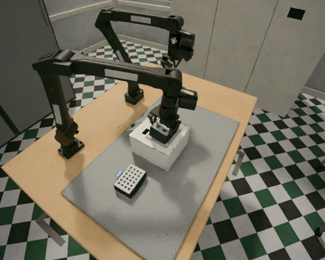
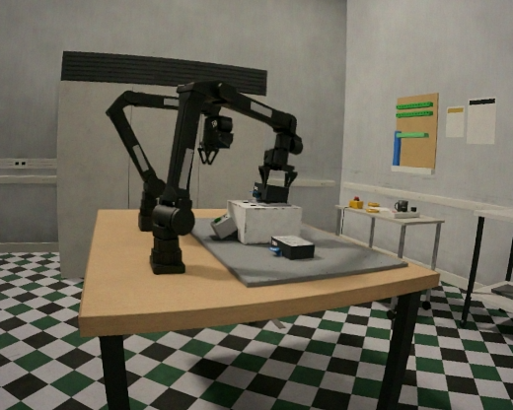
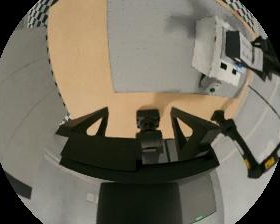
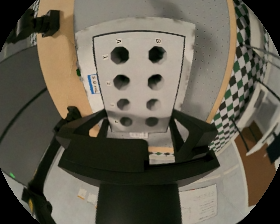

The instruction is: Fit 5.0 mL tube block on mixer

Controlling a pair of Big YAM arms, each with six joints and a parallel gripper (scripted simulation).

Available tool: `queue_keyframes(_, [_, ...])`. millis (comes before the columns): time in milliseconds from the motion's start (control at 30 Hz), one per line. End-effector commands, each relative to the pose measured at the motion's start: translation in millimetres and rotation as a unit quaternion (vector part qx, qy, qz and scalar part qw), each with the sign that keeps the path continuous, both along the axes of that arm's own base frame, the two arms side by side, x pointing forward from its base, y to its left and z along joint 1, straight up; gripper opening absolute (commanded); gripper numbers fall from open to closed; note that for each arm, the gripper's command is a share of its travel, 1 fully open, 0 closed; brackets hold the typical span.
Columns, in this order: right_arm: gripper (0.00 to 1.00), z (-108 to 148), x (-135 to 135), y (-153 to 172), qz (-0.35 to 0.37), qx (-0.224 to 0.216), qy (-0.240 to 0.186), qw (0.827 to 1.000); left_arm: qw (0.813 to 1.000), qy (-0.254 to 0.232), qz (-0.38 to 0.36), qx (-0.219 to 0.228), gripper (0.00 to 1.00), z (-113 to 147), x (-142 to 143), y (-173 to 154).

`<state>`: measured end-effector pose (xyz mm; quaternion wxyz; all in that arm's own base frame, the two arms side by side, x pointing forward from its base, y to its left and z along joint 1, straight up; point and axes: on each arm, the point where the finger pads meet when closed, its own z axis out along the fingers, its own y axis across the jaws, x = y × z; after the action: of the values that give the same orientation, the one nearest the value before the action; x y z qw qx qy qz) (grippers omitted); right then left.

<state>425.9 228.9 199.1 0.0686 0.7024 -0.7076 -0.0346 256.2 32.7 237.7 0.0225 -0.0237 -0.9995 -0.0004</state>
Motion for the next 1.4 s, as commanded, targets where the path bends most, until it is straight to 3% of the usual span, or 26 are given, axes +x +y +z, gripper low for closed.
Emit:
queue_keyframes(0, [0.0, -17, -9, -2, 0.0, -0.02, 0.033, 0.999, 0.999, -0.038, 0.006, 0.006, 1.0, 28, 19, 5])
queue_keyframes(333, [0.0, -14, 6, -1, 0.001, -0.045, 0.03, 0.999, 1.0, -0.028, 0.006, 0.005, 1.0, 20, 15, 4])
queue_keyframes(867, [0.0, -7, 33, 2, -0.008, -0.02, -0.005, 1.0, 1.0, -0.003, 0.006, 0.001, 1.0, 1, 3, 3])
queue_keyframes(1367, [0.0, -6, 31, 0, -0.013, -0.02, -0.015, 1.0, 1.0, -0.006, 0.006, 0.001, 1.0, 3, 4, 3])
